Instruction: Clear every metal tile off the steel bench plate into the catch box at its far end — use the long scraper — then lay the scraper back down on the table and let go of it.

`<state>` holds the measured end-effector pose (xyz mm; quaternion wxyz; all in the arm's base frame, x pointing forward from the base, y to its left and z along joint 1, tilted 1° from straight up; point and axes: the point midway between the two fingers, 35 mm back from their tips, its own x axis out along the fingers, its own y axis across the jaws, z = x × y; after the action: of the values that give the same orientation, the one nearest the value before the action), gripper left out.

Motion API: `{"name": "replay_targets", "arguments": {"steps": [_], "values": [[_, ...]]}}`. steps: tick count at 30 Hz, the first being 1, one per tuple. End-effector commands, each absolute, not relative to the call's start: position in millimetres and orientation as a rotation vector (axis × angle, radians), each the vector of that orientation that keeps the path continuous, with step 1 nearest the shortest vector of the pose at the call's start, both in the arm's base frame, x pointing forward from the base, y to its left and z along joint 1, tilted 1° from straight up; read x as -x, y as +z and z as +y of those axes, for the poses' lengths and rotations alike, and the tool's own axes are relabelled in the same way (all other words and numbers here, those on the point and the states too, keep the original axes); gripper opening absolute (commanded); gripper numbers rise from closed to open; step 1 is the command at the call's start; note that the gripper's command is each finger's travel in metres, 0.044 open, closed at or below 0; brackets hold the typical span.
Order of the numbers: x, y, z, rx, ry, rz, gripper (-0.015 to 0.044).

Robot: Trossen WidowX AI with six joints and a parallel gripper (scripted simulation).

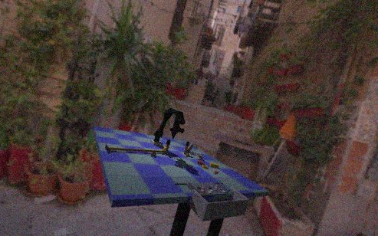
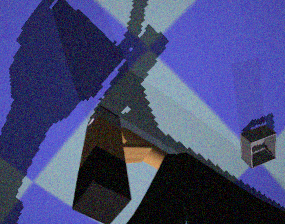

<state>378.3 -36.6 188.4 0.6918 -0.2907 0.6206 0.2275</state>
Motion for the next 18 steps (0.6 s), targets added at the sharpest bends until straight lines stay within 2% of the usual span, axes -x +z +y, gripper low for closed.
{"name": "replay_targets", "arguments": {"steps": [1,18], "values": [[-378.7,185.4,-46.1,0.67,0.539,1.393,0.0],[-374.6,183.6,-91.6,0.786,0.655,1.382,0.0]]}}
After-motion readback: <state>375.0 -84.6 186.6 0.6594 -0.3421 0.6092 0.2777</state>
